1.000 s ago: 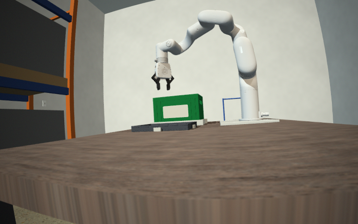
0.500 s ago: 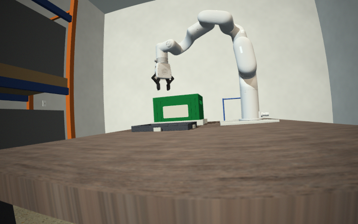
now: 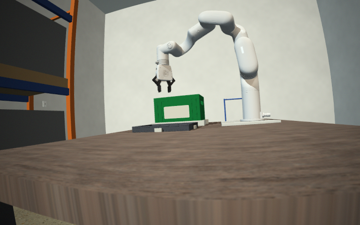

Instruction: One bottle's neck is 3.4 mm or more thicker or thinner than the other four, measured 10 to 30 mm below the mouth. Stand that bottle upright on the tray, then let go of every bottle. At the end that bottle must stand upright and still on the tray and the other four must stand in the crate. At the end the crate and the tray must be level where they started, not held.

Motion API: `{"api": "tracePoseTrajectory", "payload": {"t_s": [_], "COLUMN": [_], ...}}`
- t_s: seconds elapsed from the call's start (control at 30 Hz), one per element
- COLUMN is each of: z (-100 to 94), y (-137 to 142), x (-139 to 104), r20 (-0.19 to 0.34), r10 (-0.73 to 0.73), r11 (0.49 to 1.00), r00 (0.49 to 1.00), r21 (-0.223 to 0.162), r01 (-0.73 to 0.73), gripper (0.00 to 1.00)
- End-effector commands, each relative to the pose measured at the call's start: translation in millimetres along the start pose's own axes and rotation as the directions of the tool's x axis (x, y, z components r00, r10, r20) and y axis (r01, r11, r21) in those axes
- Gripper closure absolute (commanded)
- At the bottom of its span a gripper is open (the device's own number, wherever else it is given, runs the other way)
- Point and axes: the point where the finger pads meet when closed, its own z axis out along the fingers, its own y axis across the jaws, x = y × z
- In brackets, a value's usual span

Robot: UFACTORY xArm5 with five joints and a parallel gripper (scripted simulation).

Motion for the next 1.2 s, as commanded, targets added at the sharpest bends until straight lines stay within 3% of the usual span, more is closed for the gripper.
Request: {"api": "tracePoseTrajectory", "payload": {"t_s": [0.0,0.7,1.17], "z": [2.9,25.5,30.0], "y": [-0.6,-0.6,-0.6], "x": [0.8,1.3,1.3], "r20": [-0.003,-0.003,-0.003], "r10": [0.000,0.000,0.000], "r11": [1.000,1.000,1.000], "r00": [1.000,1.000,1.000], "r21": [0.003,0.003,0.003], "r01": [0.000,0.000,0.000], "gripper": [0.35,0.35,0.35]}}
